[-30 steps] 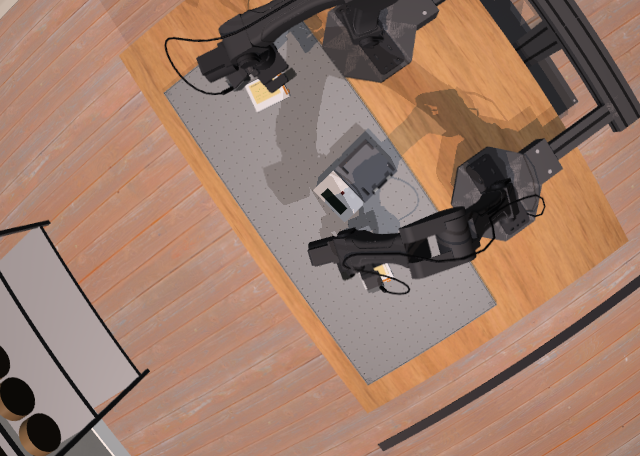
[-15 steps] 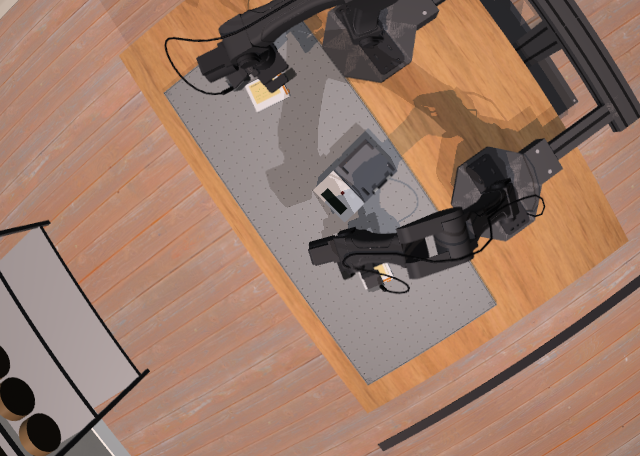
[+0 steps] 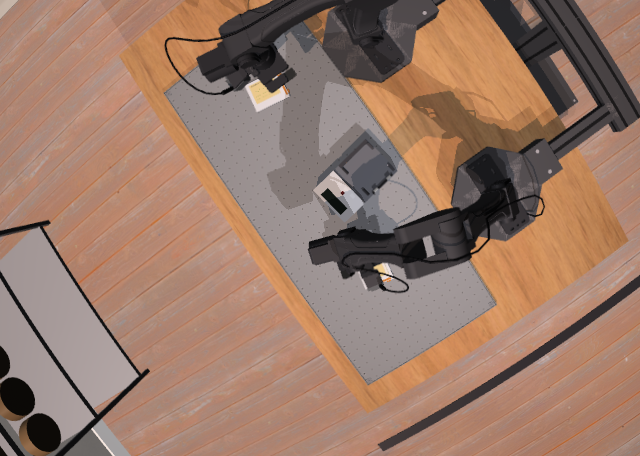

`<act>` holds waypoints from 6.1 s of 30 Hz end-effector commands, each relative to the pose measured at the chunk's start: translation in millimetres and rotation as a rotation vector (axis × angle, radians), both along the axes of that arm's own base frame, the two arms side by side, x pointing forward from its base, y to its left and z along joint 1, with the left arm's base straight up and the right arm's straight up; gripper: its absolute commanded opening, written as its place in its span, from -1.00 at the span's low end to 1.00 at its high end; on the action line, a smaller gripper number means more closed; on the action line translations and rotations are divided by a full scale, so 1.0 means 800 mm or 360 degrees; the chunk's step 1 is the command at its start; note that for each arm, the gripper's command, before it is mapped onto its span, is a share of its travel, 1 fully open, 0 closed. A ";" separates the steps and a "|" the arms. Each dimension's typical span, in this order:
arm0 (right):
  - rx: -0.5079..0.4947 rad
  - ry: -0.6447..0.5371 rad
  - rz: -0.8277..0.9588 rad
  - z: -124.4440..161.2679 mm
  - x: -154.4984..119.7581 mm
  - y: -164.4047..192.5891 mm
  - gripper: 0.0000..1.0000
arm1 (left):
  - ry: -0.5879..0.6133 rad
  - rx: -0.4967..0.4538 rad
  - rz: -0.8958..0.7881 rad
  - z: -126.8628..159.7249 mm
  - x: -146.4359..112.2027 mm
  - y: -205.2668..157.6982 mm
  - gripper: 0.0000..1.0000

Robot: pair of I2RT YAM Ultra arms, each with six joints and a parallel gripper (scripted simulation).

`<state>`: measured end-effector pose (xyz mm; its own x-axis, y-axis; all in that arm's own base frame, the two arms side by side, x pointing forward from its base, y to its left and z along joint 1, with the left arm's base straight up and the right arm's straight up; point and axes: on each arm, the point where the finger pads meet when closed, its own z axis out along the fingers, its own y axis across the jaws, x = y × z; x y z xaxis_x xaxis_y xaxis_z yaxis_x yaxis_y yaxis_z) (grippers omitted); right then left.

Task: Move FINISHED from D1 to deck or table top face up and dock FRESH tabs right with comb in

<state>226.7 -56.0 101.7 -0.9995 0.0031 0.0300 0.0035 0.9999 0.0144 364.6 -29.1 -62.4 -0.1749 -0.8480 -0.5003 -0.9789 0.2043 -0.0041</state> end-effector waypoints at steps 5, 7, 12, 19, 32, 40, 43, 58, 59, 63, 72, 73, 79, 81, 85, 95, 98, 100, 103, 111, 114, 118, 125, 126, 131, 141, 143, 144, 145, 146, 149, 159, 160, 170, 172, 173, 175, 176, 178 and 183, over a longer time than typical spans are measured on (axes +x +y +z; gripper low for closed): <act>-0.0023 -0.0046 -0.0014 0.014 0.008 -0.008 1.00 | -0.0009 0.0026 -0.0014 0.001 -0.001 0.003 0.96; -0.0023 -0.0046 -0.0014 0.014 0.008 -0.008 1.00 | -0.0009 0.0026 -0.0014 0.001 -0.001 0.003 0.96; -0.0023 -0.0046 -0.0014 0.014 0.008 -0.008 1.00 | 0.0003 0.0029 -0.0015 -0.001 -0.004 0.004 0.96; -0.0023 -0.0046 -0.0014 0.014 0.008 -0.008 1.00 | 0.0003 0.0029 -0.0015 -0.001 -0.004 0.004 0.96; -0.0023 -0.0046 -0.0014 0.014 0.008 -0.008 1.00 | -0.0004 0.0025 -0.0013 0.001 -0.001 0.004 0.96; -0.0023 -0.0046 -0.0014 0.014 0.008 -0.008 1.00 | -0.0004 0.0025 -0.0013 0.001 -0.001 0.004 0.96; -0.0023 -0.0046 -0.0014 0.014 0.008 -0.008 1.00 | -0.0004 0.0025 -0.0013 0.001 -0.001 0.004 0.96; -0.0023 -0.0046 -0.0014 0.014 0.008 -0.008 1.00 | -0.0011 0.0022 -0.0010 0.002 0.002 0.004 0.96; -0.0023 -0.0046 -0.0014 0.014 0.008 -0.008 1.00 | -0.0011 0.0022 -0.0010 0.002 0.002 0.004 0.96; -0.0023 -0.0046 -0.0014 0.014 0.008 -0.008 1.00 | -0.0018 0.0018 -0.0006 0.003 0.004 0.004 0.96; -0.0023 -0.0046 -0.0014 0.014 0.008 -0.008 1.00 | -0.0018 0.0018 -0.0006 0.003 0.004 0.004 0.96; -0.0023 -0.0046 -0.0014 0.014 0.008 -0.008 1.00 | -0.0018 0.0018 -0.0006 0.003 0.004 0.004 0.96; -0.0023 -0.0046 -0.0014 0.014 0.008 -0.008 1.00 | -0.0018 0.0018 -0.0006 0.003 0.004 0.004 0.96; -0.0023 -0.0046 -0.0014 0.014 0.008 -0.008 1.00 | -0.0026 0.0015 -0.0003 0.005 0.007 0.003 0.96; -0.0023 -0.0046 -0.0014 0.014 0.008 -0.008 1.00 | -0.0026 0.0015 -0.0003 0.005 0.007 0.003 0.96; -0.0023 -0.0046 -0.0014 0.014 0.008 -0.008 1.00 | -0.0026 0.0015 -0.0003 0.005 0.007 0.003 0.96; -0.0023 -0.0046 -0.0014 0.014 0.008 -0.008 1.00 | -0.0033 0.0011 0.0000 0.005 0.009 0.003 0.96; -0.0023 -0.0046 -0.0014 0.014 0.008 -0.008 1.00 | -0.0033 0.0011 0.0000 0.006 0.010 0.003 0.96; -0.0023 -0.0046 -0.0014 0.014 0.008 -0.008 1.00 | -0.0033 0.0011 0.0000 0.006 0.010 0.003 0.96; -0.0023 -0.0046 -0.0014 0.014 0.008 -0.008 1.00 | -0.0033 0.0011 0.0000 0.006 0.010 0.003 0.96; -0.0023 -0.0046 -0.0014 0.014 0.008 -0.008 1.00 | -0.0033 0.0011 0.0000 0.006 0.010 0.003 0.96; -0.0023 -0.0046 -0.0014 0.014 0.008 -0.008 1.00 | -0.0040 0.0008 0.0003 0.007 0.013 0.003 0.96; -0.0023 -0.0046 -0.0014 0.014 0.008 -0.008 1.00 | -0.0040 0.0008 0.0003 0.007 0.013 0.003 0.96; -0.0023 -0.0046 -0.0014 0.014 0.008 -0.008 1.00 | -0.0040 0.0008 0.0003 0.007 0.013 0.003 0.96; -0.0023 -0.0046 -0.0014 0.014 0.008 -0.008 1.00 | -0.0040 0.0008 0.0003 0.007 0.013 0.003 0.96; -0.0023 -0.0046 -0.0014 0.014 0.008 -0.008 1.00 | -0.0029 0.0011 0.0006 0.006 0.010 0.004 0.96; -0.0023 -0.0046 -0.0014 0.014 0.008 -0.008 1.00 | -0.0029 0.0011 0.0006 0.006 0.010 0.004 0.96; -0.0023 -0.0046 -0.0014 0.014 0.008 -0.008 1.00 | -0.0029 0.0011 0.0006 0.006 0.010 0.004 0.96; -0.0023 -0.0046 -0.0014 0.014 0.008 -0.008 1.00 | -0.0029 0.0011 0.0006 0.006 0.010 0.004 0.96; -0.0023 -0.0046 -0.0014 0.014 0.008 -0.008 1.00 | -0.0029 0.0011 0.0006 0.006 0.010 0.004 0.96; -0.0023 -0.0046 -0.0014 0.014 0.008 -0.008 1.00 | -0.0029 0.0011 0.0006 0.006 0.010 0.004 0.96; -0.0023 -0.0046 -0.0014 0.014 0.008 -0.008 1.00 | -0.0017 0.0013 0.0010 0.001 0.009 0.005 0.96; -0.0023 -0.0046 -0.0014 0.014 0.008 -0.008 1.00 | -0.0017 0.0013 0.0010 0.001 0.009 0.005 0.96; -0.0023 -0.0046 -0.0014 0.014 0.008 -0.008 1.00 | -0.0033 0.0007 0.0013 -0.001 0.010 0.005 0.96; -0.0023 -0.0046 -0.0014 0.014 0.008 -0.008 1.00 | -0.0033 0.0007 0.0013 -0.002 0.010 0.005 0.96; -0.0023 -0.0046 -0.0014 0.014 0.008 -0.008 1.00 | -0.0033 0.0007 0.0013 -0.002 0.010 0.005 0.96; -0.0023 -0.0046 -0.0014 0.014 0.008 -0.008 1.00 | -0.0033 0.0007 0.0013 -0.005 0.011 0.005 0.96; -0.0023 -0.0046 -0.0014 0.014 0.008 -0.008 1.00 | -0.0033 0.0007 0.0013 -0.005 0.011 0.005 0.96; -0.0023 -0.0046 -0.0014 0.014 0.008 -0.008 1.00 | -0.0033 0.0007 0.0013 -0.005 0.011 0.005 0.96; -0.0023 -0.0046 -0.0014 0.014 0.008 -0.008 1.00 | -0.0033 0.0007 0.0013 -0.005 0.011 0.005 0.96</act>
<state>226.7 -56.0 101.7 -0.9995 0.0031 0.0300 0.0035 0.9999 0.0144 365.3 -27.6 -69.3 -0.1739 -0.8483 -0.5002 -0.9792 0.2028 -0.0035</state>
